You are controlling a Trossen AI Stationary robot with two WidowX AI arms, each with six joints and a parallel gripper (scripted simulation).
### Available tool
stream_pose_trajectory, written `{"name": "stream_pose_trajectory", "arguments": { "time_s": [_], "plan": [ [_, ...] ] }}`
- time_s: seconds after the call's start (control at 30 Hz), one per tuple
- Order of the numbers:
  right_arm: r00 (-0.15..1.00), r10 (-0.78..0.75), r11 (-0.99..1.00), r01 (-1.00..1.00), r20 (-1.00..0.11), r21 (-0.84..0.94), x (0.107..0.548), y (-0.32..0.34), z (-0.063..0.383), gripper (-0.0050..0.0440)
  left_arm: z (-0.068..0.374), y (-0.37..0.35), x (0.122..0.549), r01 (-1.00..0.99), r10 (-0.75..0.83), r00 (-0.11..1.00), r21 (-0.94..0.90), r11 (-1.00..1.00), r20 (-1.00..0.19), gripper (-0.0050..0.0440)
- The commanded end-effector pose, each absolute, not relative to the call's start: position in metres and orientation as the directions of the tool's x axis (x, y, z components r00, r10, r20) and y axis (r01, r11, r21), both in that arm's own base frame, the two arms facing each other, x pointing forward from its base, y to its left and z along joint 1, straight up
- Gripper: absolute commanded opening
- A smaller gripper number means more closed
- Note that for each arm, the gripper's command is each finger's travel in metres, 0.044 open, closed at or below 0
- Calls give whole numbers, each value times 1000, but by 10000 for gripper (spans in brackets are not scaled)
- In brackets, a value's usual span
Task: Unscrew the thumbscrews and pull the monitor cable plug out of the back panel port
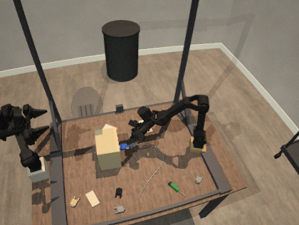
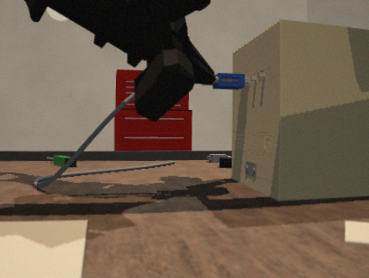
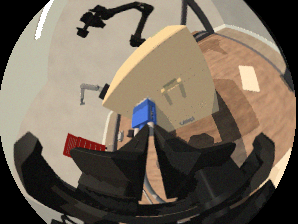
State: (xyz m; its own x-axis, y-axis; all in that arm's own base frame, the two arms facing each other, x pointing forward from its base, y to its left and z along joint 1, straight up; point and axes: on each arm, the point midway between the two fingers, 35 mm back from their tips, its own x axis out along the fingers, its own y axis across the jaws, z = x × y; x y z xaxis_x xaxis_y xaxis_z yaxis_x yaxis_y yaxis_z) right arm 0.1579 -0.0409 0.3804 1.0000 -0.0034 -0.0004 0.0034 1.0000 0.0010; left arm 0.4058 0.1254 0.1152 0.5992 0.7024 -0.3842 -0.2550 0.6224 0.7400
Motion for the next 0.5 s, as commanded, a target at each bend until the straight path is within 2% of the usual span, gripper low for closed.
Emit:
{"name": "stream_pose_trajectory", "arguments": {
  "time_s": [0.0, 0.03, 0.43, 0.47],
  "plan": [
    [1000, 0, 1000, 0, 1, -6, 158, -39, 384, 440, 125, 126, 407, -279, 692, 612, 713, 643, -384, 0],
    [1000, 0, 1000, 0, 1, -6, 158, -39, 384, 440, 125, 126, 407, -279, 692, 612, 713, 643, -384, 0],
    [1000, 0, 1000, 0, 1, -6, 158, -39, 384, 440, 125, 126, 407, -279, 692, 612, 713, 643, -384, 288],
    [1000, 0, 1000, 0, 1, -6, 158, -39, 384, 440, 125, 126, 407, -279, 692, 612, 713, 643, -384, 288]
  ]
}}
